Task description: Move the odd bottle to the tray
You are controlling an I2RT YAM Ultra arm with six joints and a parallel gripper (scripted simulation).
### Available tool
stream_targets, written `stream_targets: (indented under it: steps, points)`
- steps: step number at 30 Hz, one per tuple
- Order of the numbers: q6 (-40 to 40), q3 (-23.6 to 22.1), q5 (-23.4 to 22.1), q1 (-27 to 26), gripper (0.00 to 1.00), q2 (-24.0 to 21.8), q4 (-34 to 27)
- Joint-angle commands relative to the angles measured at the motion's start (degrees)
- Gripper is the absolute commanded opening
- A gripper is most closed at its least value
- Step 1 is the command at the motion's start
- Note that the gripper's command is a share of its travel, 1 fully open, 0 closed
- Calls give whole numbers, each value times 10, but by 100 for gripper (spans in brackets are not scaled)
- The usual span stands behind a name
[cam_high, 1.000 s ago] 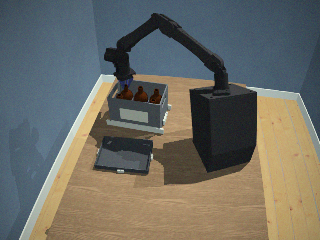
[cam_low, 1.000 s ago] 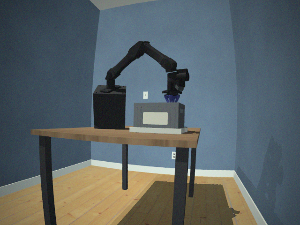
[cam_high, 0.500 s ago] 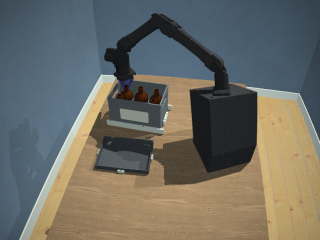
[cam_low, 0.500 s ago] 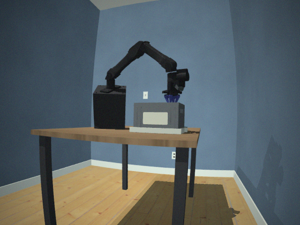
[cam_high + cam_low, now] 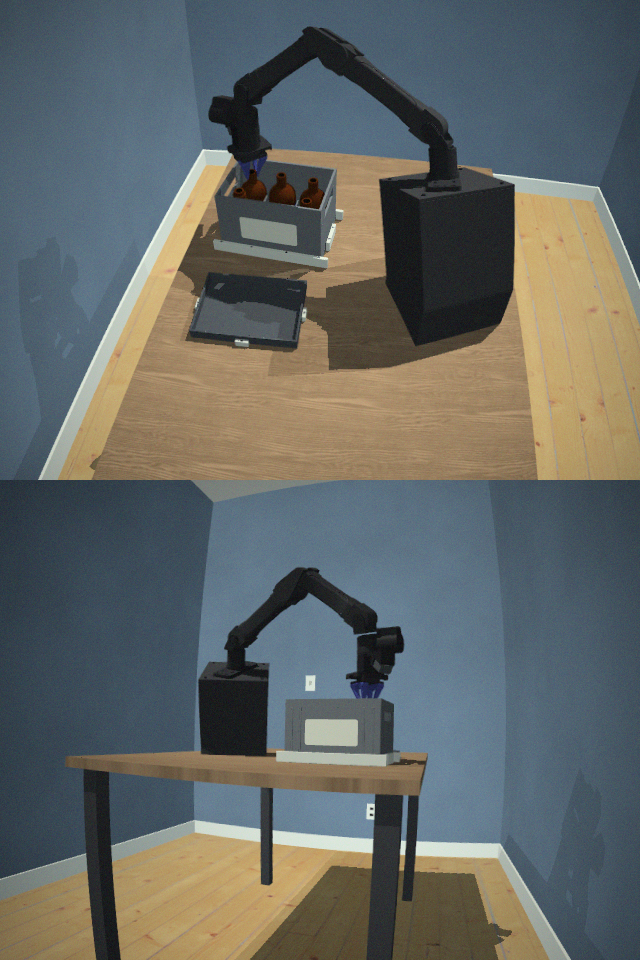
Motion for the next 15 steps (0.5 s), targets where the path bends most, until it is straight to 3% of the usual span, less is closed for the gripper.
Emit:
stream_targets:
  steps: [1, 10, 11, 15]
  points:
    - [-3, 12, 3, 2, 0, -3, 4]
    - [-3, 12, 3, 2, 0, -3, 4]
    - [-3, 12, 3, 2, 61, -3, 4]
    - [-3, 12, 3, 2, 61, -3, 4]
